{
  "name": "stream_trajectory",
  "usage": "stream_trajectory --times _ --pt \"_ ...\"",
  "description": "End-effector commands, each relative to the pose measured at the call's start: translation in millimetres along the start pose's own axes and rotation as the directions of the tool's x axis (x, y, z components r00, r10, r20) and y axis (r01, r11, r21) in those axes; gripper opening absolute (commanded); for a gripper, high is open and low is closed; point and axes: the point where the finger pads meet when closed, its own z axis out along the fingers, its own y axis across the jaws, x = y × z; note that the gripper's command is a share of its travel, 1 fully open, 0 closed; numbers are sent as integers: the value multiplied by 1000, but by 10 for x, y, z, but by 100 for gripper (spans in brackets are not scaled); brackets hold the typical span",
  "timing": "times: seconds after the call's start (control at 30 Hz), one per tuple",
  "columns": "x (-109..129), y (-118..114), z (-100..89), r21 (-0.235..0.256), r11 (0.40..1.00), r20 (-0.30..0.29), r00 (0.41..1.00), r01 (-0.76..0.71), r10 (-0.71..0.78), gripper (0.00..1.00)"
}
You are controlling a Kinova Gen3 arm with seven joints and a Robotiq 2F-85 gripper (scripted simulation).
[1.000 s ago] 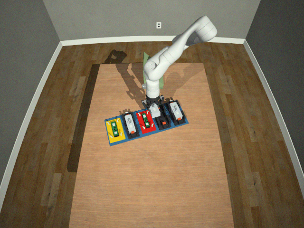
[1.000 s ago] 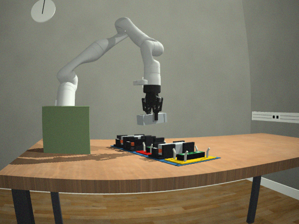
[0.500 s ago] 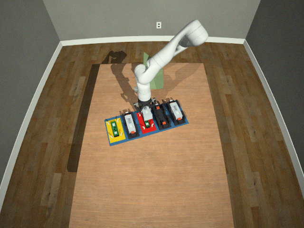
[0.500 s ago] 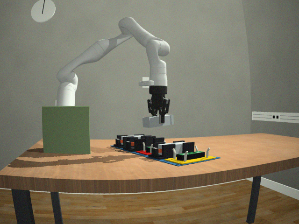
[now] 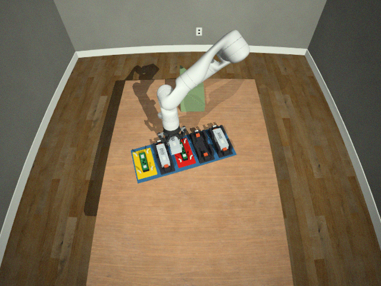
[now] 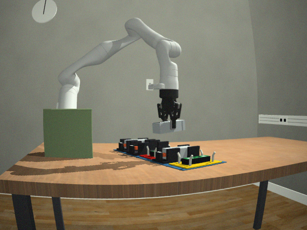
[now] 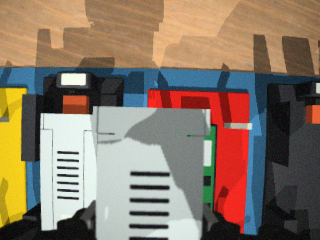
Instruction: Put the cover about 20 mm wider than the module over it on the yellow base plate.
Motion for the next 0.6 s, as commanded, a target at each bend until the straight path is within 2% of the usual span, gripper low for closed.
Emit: stream_trajectory --times 0.0,0.23,0.57 --pt "-7 -266 31 0 1000 1 1000 0 0 0" --pt "-7 -266 31 0 1000 1 1000 0 0 0" --pt "-2 -855 119 0 1000 1 1000 0 0 0"
